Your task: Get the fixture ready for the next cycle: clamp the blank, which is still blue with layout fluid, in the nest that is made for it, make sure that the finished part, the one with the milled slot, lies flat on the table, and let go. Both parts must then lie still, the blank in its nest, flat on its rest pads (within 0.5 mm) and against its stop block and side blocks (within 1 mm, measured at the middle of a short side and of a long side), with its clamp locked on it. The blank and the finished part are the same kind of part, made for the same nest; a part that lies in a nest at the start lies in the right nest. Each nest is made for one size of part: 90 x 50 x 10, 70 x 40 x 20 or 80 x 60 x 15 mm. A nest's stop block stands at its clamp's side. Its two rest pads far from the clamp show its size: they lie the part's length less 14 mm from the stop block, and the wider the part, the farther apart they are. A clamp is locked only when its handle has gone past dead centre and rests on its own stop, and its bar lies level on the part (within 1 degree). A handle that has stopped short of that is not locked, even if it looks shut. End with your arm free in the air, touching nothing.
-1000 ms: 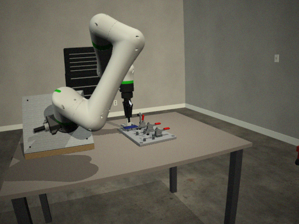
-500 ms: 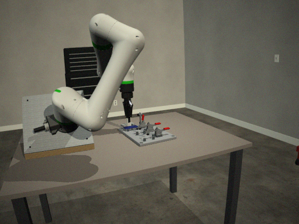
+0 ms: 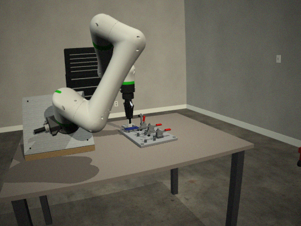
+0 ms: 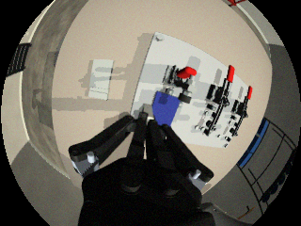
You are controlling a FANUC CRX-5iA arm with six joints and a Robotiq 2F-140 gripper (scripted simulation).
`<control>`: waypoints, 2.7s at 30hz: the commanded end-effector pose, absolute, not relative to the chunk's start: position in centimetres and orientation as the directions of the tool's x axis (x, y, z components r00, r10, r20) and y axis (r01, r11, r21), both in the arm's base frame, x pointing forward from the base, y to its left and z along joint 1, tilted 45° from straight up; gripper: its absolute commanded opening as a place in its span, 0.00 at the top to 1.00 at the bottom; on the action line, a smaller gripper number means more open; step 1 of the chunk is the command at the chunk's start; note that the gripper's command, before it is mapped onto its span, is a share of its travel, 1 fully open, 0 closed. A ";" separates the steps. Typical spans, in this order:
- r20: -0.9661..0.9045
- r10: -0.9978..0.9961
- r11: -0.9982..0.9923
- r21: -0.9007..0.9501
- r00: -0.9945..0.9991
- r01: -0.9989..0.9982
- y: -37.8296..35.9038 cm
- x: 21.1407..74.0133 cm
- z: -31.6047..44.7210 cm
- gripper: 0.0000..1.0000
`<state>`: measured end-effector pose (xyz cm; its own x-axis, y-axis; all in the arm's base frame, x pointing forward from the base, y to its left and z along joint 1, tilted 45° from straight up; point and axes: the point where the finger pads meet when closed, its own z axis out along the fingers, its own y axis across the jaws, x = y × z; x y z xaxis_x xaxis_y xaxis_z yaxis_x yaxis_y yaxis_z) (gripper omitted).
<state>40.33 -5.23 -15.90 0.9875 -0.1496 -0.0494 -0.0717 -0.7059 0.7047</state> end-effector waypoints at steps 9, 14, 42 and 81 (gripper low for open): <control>-0.049 -0.150 -0.706 0.704 0.988 -0.072 -4.1 40.5 -17.0 1.00; -0.049 -0.150 -0.706 0.704 0.988 -0.072 -3.9 40.5 -17.2 1.00; -0.049 -0.150 -0.706 0.704 0.988 -0.072 -1.1 41.0 -14.4 1.00; -0.049 -0.150 -0.706 0.704 0.988 -0.072 -1.1 41.0 -14.4 1.00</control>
<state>41.03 -1.15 -14.40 0.9875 -0.1497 -0.0493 -0.0718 -0.7059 0.7046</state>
